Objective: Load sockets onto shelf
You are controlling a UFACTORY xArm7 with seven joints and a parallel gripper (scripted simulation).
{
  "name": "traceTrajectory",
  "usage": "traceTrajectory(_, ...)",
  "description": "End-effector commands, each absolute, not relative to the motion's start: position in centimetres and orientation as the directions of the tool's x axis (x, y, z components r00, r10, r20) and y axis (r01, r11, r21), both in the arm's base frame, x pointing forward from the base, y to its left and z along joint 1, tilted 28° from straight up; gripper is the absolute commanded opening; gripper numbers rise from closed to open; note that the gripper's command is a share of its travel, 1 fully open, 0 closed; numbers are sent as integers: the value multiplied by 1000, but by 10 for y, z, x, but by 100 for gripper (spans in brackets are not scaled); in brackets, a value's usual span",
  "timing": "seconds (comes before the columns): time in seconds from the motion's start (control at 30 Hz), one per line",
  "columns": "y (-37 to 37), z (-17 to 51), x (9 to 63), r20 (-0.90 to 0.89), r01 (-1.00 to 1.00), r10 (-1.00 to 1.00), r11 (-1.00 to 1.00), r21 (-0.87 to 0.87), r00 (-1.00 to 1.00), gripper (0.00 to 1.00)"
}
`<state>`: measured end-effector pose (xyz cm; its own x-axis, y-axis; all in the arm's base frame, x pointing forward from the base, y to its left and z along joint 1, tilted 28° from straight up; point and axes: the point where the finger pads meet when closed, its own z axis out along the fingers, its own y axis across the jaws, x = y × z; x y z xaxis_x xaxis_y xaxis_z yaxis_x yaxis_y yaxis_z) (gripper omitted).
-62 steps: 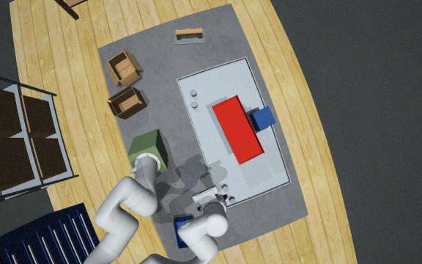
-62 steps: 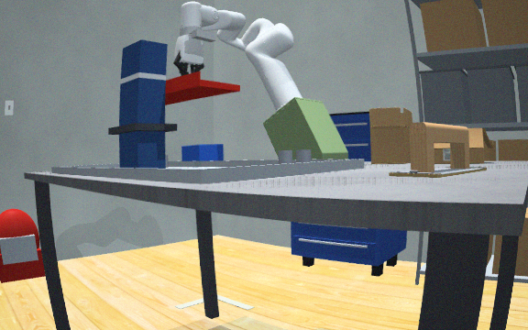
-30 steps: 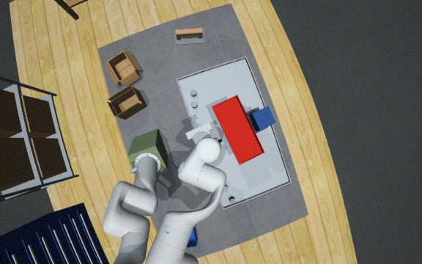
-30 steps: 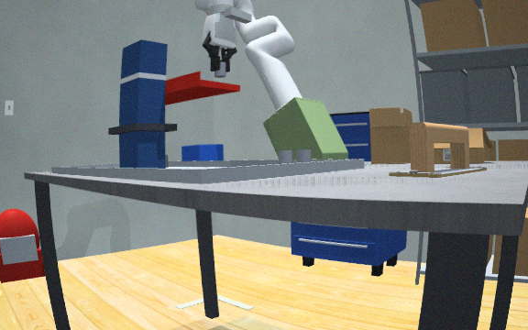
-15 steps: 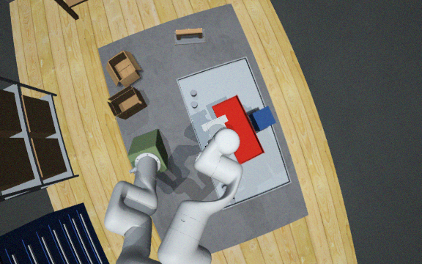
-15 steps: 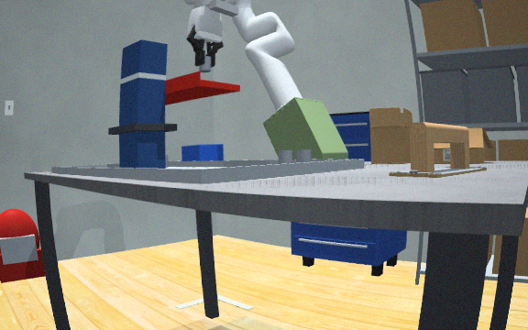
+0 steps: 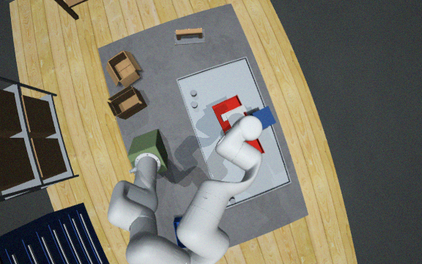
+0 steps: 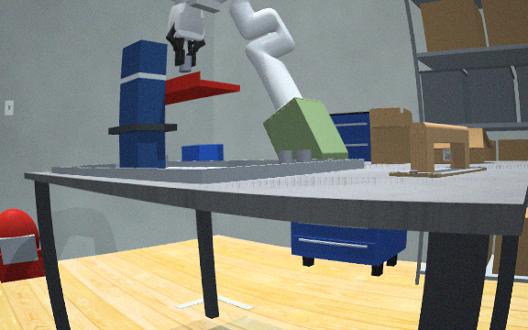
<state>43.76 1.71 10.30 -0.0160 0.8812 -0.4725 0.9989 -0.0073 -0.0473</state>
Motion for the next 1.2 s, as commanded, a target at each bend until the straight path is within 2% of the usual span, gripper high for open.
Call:
traceTrajectory(0.0,19,104,441,-471,999,882,-6,-45,-16,0)
traceTrajectory(1.17,-4,64,440,-472,999,882,-7,-45,-16,0)
